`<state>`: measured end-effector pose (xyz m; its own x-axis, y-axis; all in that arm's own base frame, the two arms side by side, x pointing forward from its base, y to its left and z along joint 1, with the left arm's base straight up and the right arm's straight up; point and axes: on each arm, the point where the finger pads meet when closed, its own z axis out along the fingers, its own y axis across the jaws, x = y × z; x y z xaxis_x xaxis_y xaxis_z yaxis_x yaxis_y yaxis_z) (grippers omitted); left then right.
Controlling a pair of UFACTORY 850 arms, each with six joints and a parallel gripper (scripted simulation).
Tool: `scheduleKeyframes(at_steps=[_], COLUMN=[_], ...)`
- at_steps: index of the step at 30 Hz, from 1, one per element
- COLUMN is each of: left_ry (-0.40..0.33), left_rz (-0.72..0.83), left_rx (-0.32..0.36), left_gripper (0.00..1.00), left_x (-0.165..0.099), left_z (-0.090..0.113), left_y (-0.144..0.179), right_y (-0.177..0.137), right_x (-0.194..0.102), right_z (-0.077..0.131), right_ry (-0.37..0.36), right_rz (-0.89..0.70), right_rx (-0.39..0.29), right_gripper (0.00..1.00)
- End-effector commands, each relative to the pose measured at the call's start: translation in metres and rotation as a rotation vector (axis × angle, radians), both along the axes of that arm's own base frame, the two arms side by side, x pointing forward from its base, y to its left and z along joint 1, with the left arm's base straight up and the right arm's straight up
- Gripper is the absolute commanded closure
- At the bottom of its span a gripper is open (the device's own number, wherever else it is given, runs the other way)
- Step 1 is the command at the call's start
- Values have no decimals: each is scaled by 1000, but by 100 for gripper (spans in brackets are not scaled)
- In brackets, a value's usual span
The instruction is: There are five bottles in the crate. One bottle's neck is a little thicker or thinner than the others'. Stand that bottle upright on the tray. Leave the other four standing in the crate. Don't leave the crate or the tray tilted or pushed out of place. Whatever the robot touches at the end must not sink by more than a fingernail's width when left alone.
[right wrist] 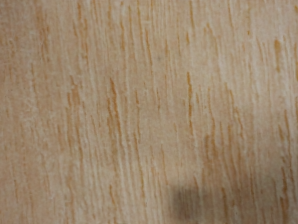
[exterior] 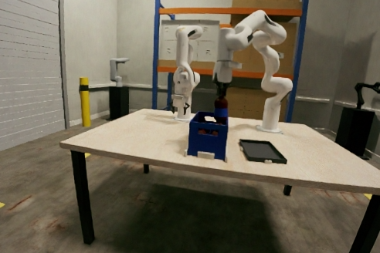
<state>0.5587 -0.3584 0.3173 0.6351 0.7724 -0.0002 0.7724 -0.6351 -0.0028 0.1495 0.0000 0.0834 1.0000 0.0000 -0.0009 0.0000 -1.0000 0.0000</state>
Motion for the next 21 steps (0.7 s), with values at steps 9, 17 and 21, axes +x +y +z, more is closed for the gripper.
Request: scheduleKeyframes(at_steps=[9, 17, 21], left_ry=[-2, -2, -2], left_rz=[0, 0, 0], left_rx=[-2, -2, -2], left_gripper=[100, 100, 100], left_x=[1, 1, 0], left_z=[2, 3, 6], left_y=[0, 0, 0], right_y=[0, 0, 0], right_x=[1, 1, 1], right_z=[0, 0, 0], right_ry=[-1, -1, -1], right_rz=[0, 0, 0], right_rx=[0, 0, 0], right_gripper=[0, 0, 0])
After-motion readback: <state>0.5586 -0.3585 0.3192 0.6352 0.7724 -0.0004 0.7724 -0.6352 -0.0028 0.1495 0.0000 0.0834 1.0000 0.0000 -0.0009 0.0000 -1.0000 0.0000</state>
